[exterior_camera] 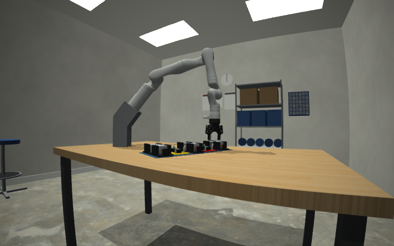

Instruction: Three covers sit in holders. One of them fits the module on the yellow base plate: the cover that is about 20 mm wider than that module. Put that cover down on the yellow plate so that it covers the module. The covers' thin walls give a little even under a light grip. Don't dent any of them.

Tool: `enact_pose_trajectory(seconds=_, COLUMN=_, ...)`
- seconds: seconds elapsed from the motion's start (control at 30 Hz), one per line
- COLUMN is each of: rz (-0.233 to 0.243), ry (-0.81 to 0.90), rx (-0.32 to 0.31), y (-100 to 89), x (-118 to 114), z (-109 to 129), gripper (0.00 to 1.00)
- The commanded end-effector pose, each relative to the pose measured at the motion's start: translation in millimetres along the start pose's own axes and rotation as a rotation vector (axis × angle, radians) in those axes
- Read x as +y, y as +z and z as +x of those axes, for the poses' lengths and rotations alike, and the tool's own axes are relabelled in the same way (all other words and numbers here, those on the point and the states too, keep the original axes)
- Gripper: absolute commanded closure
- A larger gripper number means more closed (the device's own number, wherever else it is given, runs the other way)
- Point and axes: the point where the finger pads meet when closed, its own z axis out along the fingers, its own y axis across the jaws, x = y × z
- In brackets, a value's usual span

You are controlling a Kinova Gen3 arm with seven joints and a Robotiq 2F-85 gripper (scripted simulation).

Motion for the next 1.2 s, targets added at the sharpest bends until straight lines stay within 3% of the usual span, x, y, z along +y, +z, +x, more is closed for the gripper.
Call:
enact_pose_trajectory(seconds=0.0, rz=-0.002, ry=0.0, rx=-0.003, y=-0.5, x=1, z=-2, gripper=0.0)
enact_pose_trajectory(seconds=1.17, rz=-0.003, ry=0.001, rx=-0.004, y=9.3, x=1, z=-2, gripper=0.0)
